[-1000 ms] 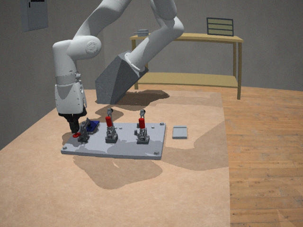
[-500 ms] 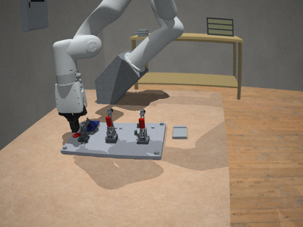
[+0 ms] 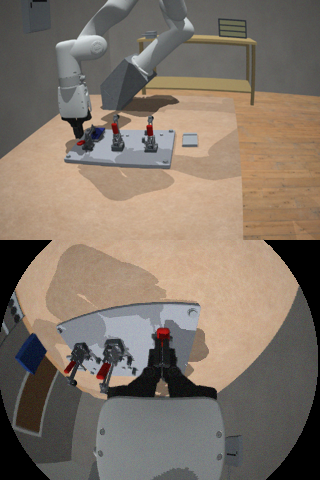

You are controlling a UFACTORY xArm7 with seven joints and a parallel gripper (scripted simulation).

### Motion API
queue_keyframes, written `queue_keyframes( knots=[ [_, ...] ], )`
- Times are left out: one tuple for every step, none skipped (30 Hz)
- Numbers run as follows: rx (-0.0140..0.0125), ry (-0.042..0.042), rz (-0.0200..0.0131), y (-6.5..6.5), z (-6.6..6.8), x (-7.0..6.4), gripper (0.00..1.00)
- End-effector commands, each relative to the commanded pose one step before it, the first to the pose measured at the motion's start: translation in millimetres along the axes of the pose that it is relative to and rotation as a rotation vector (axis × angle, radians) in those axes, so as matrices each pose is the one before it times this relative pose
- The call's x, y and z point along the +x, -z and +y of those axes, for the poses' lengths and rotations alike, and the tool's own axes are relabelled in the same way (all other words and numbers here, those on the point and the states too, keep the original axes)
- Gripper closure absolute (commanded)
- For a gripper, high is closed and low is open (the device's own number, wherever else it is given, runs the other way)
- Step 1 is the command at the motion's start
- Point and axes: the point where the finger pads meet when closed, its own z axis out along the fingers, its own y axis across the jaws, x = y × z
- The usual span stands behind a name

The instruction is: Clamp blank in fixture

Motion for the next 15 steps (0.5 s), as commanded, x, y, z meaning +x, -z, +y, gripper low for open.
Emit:
queue_keyframes(
  knots=[
    [-0.00319,-0.00027,0.00360,2.16,1.26,1.26,1.00],
    [0.00000,0.00000,0.00000,0.00,0.00,0.00,1.00],
    [0.00000,0.00000,0.00000,-0.01,0.00,0.00,1.00],
    [0.00000,0.00000,0.00000,-0.06,0.01,0.01,1.00],
    [0.00000,0.00000,0.00000,-0.14,0.03,0.03,1.00],
    [0.00000,0.00000,0.00000,-0.24,0.06,0.05,1.00],
    [0.00000,0.00000,0.00000,-0.34,0.08,0.07,1.00],
    [0.00000,0.00000,0.00000,-0.44,0.11,0.09,1.00],
    [0.00000,0.00000,0.00000,-0.52,0.13,0.11,1.00],
    [0.00000,0.00000,0.00000,-0.58,0.14,0.12,1.00],
    [0.00000,0.00000,0.00000,-0.61,0.15,0.13,1.00],
    [0.00000,0.00000,0.00000,-0.60,0.15,0.13,1.00],
    [0.00000,0.00000,0.00000,-0.57,0.14,0.13,1.00],
    [0.00000,0.00000,0.00000,-0.52,0.13,0.11,1.00],
    [0.00000,0.00000,0.00000,-0.44,0.11,0.09,1.00]
  ],
)
